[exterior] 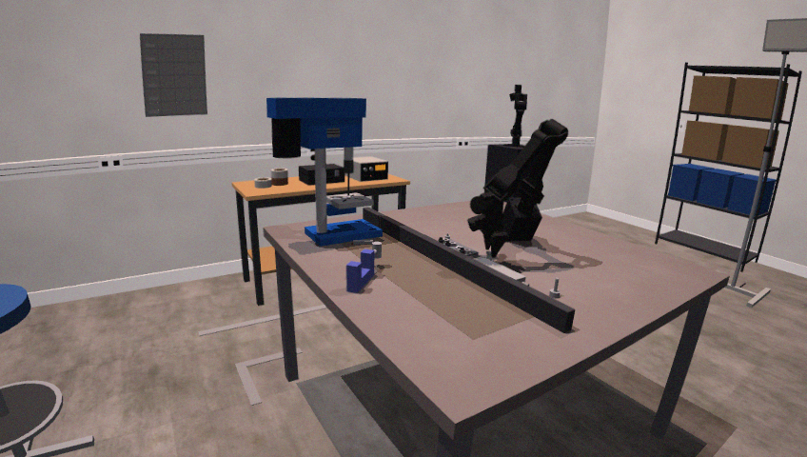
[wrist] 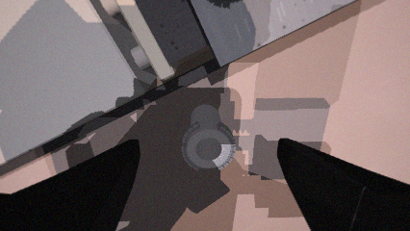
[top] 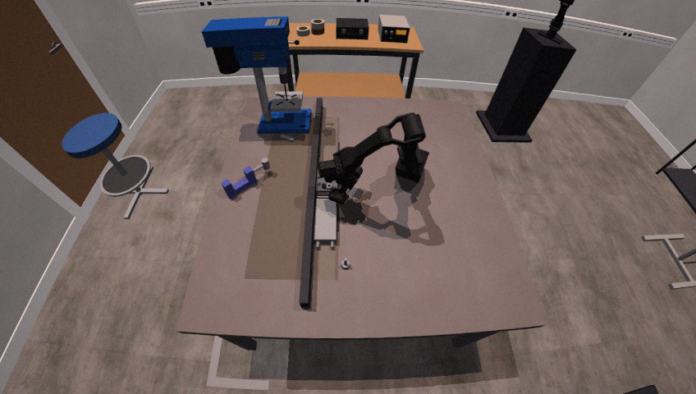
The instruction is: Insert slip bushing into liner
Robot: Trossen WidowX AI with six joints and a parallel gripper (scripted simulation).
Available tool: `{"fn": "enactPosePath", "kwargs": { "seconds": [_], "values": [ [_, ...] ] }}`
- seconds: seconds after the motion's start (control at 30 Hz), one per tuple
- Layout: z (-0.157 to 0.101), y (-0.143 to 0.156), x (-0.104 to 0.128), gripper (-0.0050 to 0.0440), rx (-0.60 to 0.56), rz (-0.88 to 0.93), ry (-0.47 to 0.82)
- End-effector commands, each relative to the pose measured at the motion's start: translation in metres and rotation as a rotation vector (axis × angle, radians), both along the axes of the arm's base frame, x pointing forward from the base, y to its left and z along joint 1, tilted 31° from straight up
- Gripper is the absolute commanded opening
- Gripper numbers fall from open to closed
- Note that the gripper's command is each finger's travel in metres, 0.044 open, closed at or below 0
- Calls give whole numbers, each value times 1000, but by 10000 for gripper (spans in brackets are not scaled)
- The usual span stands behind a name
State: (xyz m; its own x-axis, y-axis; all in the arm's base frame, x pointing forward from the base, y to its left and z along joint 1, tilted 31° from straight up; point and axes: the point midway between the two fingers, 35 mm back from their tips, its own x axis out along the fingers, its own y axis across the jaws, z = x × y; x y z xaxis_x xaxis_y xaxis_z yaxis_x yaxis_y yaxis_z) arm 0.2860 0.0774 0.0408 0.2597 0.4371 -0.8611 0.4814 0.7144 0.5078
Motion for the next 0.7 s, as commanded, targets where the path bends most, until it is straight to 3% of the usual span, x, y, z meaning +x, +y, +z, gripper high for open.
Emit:
{"fn": "enactPosePath", "kwargs": {
  "seconds": [0.0, 0.17, 0.67],
  "values": [
    [7, -1, 3, 296, 1, -2, -25],
    [7, -1, 3, 176, 1, -2, -25],
    [7, -1, 3, 96, 1, -2, -25]
  ]
}}
